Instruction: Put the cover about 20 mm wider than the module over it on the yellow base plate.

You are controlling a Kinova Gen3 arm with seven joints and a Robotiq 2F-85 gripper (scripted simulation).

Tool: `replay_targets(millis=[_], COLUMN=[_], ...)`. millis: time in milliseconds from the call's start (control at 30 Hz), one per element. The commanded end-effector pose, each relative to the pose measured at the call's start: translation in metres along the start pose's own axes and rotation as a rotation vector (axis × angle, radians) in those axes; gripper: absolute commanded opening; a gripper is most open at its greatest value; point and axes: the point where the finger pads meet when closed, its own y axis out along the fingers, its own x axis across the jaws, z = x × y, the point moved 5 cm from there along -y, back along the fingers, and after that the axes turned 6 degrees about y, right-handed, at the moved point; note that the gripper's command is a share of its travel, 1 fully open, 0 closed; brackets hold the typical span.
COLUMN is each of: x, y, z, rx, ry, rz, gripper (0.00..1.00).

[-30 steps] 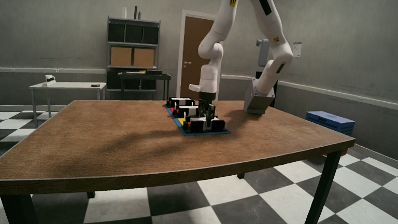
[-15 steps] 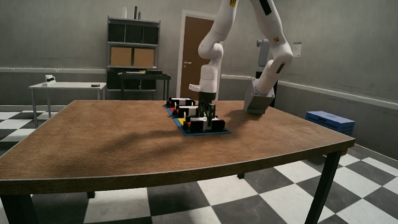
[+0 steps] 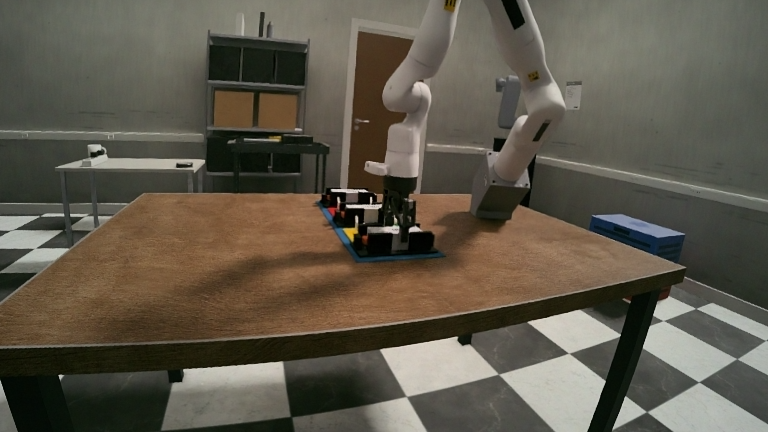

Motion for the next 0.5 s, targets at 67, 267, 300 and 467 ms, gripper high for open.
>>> replay_targets(millis=[67,267,300,467], x=[0.000,0.000,0.000,0.000], y=[-0.032,-0.056,-0.056,-0.061], z=[0.000,0.000,0.000,0.000], rx=[0.001,0.001,0.001,0.002], ry=[0.001,0.001,0.001,0.001], rz=[-0.001,-0.001,-0.001,-0.001], gripper=[1.00,1.00,1.00,1.00])
